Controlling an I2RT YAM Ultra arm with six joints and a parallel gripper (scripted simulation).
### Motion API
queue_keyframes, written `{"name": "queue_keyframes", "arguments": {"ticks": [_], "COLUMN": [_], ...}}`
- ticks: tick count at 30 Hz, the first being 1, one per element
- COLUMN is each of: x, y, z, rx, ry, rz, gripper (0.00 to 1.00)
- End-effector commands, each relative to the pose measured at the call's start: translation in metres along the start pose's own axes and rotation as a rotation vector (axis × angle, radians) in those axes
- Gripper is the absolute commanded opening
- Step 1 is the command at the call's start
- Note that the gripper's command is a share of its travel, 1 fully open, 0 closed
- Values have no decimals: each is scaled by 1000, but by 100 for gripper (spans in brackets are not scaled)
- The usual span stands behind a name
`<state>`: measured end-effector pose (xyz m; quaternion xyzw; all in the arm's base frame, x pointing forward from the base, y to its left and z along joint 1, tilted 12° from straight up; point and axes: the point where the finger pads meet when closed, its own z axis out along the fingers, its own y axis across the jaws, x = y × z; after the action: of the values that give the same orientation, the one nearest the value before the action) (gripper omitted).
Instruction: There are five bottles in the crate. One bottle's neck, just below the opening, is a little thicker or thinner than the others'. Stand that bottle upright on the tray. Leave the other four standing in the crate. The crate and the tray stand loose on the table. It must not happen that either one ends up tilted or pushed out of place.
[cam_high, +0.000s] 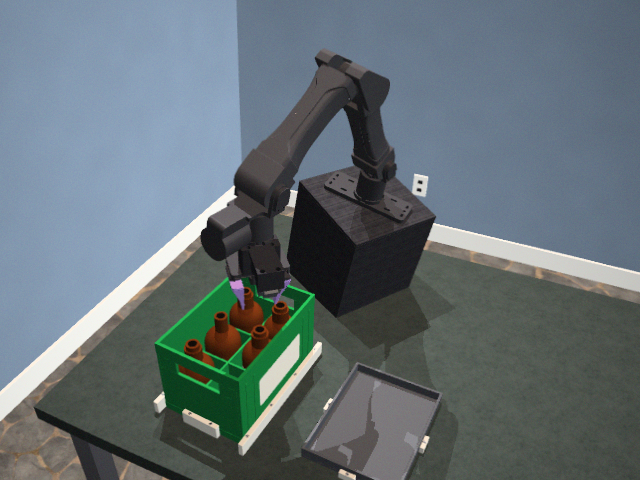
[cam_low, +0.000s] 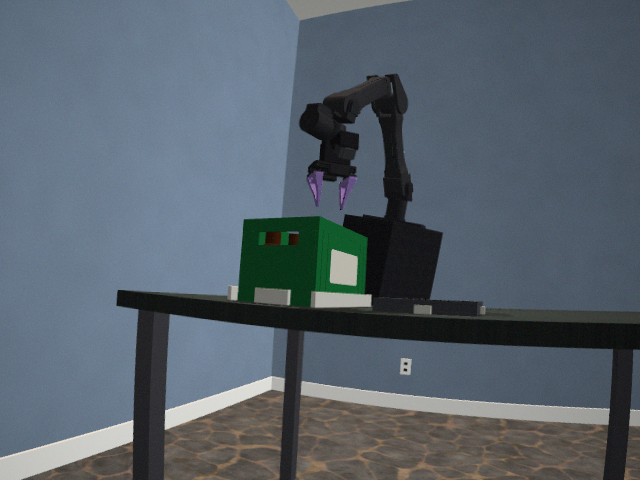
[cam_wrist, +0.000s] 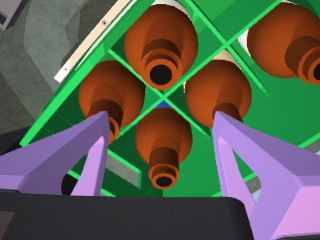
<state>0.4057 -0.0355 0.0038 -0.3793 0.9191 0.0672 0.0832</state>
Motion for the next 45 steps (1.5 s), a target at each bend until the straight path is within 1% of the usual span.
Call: {"name": "queue_keyframes", "arguments": {"ticks": [1, 7, 9, 11, 14, 16, 17, 18, 19, 20, 21, 25, 27, 29, 31, 33, 34, 36, 38, 39, 41, 44, 45], "x": [3, 6, 6, 3, 3, 3, -1, -1, -2, 2, 3, 4, 3, 4, 3, 3, 0, -1, 4, 5, 4, 1, 3], "y": [-2, 2, 2, 2, 5, 5, 1, 0, -1, 3, 5, 4, 2, 5, 6, 6, -2, -2, 4, 4, 5, 2, 2], "z": [-5, 10, 12, 10, 18, 18, 5, 6, 10, 19, 24, 29, 27, 35, 38, 38, 24, 27, 41, 44, 46, 40, 42], "rx": [14, -13, -14, -4, -15, -15, 15, 16, 13, -6, -15, -14, -3, -14, -15, -15, 19, 19, -9, -14, -13, 3, 0], "ry": [-18, 1, 1, -5, 2, 2, -19, -20, -17, -4, 3, 3, -5, 4, 4, 4, -20, -20, 0, 4, 4, -8, -6], "rz": [6, 11, 10, 7, 6, 6, 3, 3, 3, 6, 6, 9, 8, 7, 5, 5, 7, 5, 9, 9, 6, 4, 7], "gripper": [61, 61, 61, 61, 61, 61, 61, 61, 61, 61, 61, 61, 61, 61, 61, 61, 61, 61, 61, 61, 61, 61, 61]}}
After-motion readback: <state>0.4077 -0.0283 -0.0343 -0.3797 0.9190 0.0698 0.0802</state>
